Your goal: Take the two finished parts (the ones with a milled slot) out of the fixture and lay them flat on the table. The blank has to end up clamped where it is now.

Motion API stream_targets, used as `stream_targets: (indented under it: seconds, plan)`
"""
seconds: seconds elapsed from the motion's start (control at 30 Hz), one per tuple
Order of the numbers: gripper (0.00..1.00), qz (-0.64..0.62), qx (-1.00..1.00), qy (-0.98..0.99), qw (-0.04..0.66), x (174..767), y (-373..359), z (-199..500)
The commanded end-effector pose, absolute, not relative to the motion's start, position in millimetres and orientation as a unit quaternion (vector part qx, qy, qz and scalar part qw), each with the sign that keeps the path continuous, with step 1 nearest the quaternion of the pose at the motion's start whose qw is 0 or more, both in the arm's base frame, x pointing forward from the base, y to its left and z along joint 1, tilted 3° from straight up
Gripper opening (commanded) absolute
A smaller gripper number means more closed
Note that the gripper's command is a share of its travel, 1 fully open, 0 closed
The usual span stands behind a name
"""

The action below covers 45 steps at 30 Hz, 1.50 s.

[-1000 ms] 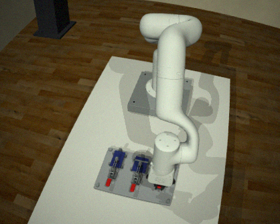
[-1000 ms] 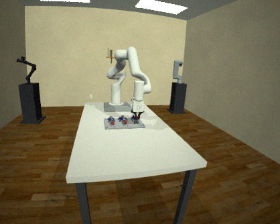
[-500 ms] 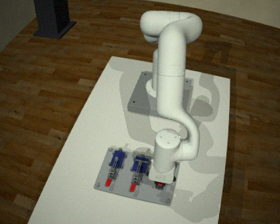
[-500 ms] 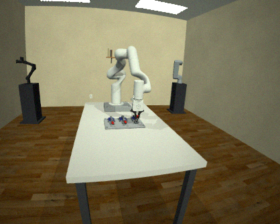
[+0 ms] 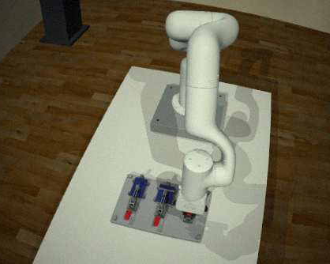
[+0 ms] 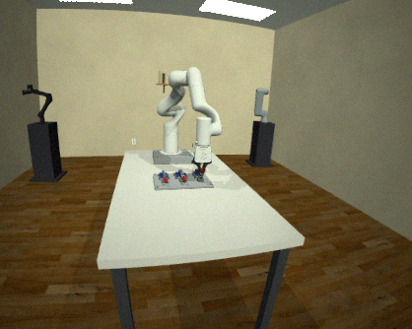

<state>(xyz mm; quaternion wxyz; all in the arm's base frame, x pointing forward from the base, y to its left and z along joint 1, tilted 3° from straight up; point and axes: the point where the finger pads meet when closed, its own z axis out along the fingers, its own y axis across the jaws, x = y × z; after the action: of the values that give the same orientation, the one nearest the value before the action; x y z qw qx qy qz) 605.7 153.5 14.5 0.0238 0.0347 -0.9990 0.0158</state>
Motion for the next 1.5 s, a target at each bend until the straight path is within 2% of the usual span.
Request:
stream_targets:
  seconds: [0.0,1.47]
  plan:
    - [0.0,0.016,0.035,-0.999,0.024,604.4,153.5,15.1]
    - [0.0,0.016,0.035,-0.999,0.024,598.0,153.1,15.4]
